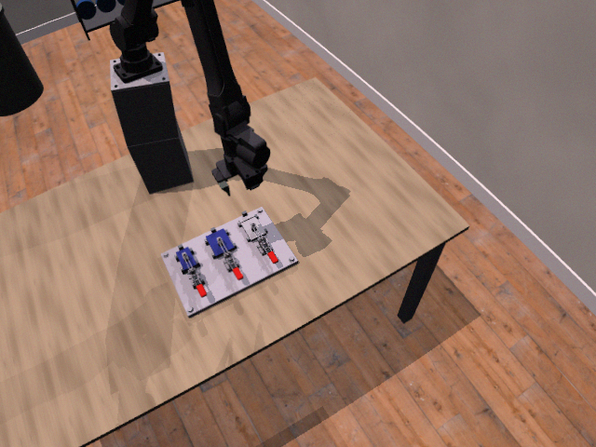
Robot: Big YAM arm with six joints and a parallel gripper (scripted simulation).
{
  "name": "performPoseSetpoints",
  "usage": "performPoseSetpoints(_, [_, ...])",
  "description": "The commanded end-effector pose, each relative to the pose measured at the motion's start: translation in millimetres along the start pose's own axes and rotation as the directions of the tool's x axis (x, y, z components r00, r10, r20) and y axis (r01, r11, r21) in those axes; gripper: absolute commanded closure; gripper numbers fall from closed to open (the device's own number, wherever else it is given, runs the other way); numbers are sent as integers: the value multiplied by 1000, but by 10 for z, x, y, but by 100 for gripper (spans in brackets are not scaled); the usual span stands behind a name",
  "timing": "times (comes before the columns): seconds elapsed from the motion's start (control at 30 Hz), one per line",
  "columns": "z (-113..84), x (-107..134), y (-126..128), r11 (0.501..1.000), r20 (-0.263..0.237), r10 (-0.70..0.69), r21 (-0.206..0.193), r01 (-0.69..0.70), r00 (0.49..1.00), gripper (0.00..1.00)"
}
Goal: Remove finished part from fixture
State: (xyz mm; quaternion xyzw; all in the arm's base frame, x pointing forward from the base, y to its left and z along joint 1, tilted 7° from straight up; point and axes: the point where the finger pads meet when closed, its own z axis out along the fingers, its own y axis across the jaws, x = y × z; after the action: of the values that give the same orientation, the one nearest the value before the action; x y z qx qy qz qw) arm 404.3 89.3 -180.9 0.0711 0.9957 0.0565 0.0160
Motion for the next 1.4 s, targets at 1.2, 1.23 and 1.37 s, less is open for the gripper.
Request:
performPoseSetpoints(1.2, [-103,-182,66,1000,43,6,-18,-5,999,55])
performPoseSetpoints(1.23, [-103,-182,66,1000,43,5,-18,-5,999,55])
performPoseSetpoints(1.37, [-102,-181,67,1000,42,5,-18,-5,999,55])
